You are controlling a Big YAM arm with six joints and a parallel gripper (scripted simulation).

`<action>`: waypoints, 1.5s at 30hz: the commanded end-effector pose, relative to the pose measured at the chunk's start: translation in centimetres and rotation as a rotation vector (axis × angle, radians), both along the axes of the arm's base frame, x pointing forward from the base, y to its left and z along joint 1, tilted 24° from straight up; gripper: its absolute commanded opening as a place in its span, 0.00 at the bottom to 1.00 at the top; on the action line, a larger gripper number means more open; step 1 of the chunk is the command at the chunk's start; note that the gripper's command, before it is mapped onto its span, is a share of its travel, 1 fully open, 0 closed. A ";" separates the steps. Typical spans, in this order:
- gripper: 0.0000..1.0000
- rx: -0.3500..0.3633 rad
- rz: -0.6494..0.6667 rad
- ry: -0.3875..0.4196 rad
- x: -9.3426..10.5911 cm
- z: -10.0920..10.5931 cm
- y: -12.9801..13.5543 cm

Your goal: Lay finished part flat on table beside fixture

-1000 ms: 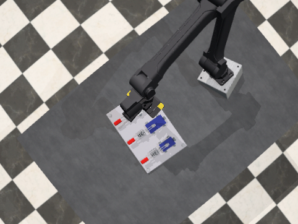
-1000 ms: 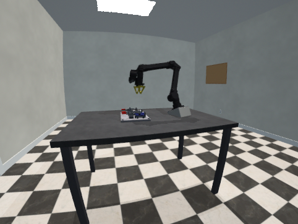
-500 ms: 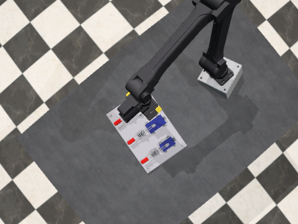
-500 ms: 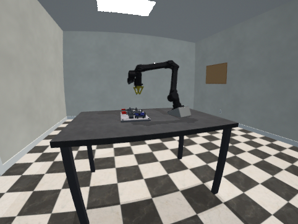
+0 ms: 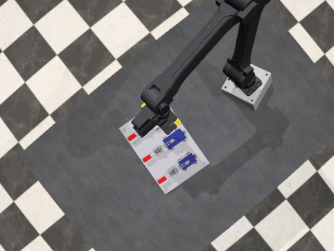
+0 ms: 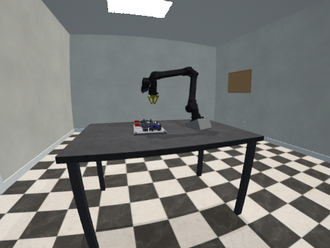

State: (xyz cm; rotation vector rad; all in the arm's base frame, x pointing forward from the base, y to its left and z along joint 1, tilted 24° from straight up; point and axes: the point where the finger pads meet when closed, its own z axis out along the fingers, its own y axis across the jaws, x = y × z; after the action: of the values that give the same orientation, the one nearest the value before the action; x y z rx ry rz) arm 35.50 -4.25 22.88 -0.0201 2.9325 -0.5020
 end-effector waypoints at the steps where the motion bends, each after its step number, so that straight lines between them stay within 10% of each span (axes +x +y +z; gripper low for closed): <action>1: 1.00 0.003 0.001 -0.081 1.3 3.5 0.5; 45: 1.00 -0.051 -0.134 0.004 1.3 1.5 -0.5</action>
State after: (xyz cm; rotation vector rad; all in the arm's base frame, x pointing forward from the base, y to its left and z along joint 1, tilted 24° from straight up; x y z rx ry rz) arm 36.19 -5.15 24.32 0.1737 2.9261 -0.5914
